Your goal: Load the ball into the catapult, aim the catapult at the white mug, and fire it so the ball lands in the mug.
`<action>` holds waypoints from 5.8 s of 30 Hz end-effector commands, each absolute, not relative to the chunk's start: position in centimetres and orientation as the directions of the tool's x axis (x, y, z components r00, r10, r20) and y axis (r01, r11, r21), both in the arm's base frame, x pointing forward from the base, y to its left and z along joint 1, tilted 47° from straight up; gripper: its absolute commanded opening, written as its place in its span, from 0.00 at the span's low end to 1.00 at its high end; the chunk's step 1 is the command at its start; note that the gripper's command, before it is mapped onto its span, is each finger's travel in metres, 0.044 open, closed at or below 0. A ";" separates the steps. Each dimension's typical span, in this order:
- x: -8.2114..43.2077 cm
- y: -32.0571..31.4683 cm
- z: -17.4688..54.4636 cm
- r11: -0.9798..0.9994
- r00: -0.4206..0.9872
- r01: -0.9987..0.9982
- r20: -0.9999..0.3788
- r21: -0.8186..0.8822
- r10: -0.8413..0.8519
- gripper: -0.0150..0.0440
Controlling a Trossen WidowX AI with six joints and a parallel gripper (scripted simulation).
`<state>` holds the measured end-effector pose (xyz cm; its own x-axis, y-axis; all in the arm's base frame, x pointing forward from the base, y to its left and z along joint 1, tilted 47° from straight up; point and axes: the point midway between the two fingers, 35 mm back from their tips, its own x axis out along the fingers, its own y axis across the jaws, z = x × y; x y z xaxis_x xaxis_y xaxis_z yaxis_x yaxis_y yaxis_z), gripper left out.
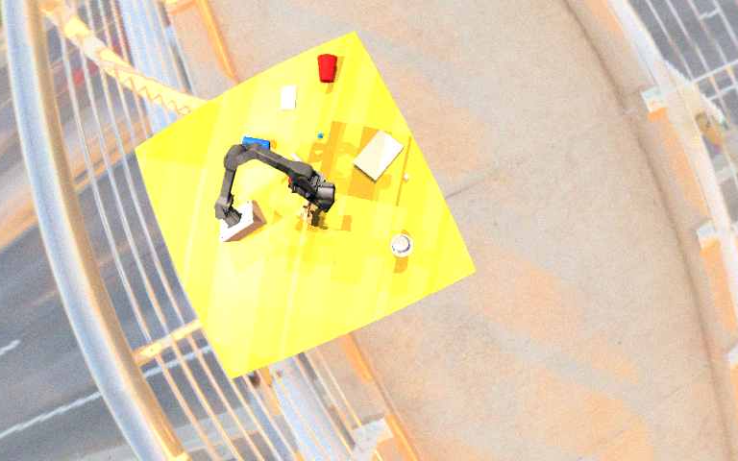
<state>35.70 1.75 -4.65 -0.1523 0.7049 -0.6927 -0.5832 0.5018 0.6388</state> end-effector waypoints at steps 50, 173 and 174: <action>36.7 6.9 -8.0 0.505 -0.141 -0.585 -0.693 0.634 0.707 0.25; 31.6 -3.8 -12.4 0.278 -0.153 -0.840 -0.695 0.466 0.703 0.25; 31.8 -4.1 -12.7 0.256 -0.152 -0.857 -0.695 0.447 0.702 0.25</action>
<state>31.10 -2.96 -12.10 -0.1653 0.7048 -0.6898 -0.8114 0.3004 0.5014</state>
